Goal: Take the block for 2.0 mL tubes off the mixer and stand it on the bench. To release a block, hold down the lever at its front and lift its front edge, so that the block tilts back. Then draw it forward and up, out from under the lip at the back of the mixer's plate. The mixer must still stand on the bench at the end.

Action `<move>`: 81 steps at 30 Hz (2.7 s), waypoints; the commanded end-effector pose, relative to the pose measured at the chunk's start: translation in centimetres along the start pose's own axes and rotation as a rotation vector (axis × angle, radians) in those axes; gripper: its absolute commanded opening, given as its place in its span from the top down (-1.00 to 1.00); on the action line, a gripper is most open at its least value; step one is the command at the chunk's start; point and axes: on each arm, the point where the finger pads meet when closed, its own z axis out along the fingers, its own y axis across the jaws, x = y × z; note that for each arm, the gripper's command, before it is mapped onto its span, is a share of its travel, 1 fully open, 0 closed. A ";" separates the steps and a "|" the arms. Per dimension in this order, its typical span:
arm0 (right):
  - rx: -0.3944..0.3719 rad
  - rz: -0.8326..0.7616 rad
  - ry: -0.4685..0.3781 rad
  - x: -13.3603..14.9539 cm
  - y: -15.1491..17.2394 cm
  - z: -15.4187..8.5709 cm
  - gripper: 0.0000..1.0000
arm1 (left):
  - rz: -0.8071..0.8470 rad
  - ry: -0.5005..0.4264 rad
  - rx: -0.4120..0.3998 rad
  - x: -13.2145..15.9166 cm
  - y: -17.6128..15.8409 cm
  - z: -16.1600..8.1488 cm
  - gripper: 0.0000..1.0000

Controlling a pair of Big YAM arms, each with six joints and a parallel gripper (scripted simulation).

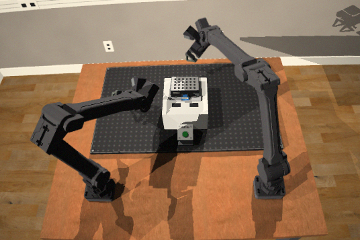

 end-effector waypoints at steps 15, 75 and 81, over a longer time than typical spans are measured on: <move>0.008 -0.004 -0.013 -0.7 -0.2 -0.7 -1.00 | -0.008 -0.004 0.001 -0.4 0.1 -0.1 -1.00; 0.131 0.561 0.284 14.3 1.7 -23.6 -1.00 | -0.030 -0.005 -0.006 -0.6 0.5 0.1 -1.00; 0.173 0.669 0.326 17.0 1.5 -26.9 -1.00 | -0.030 -0.005 -0.006 -0.6 0.5 0.1 -1.00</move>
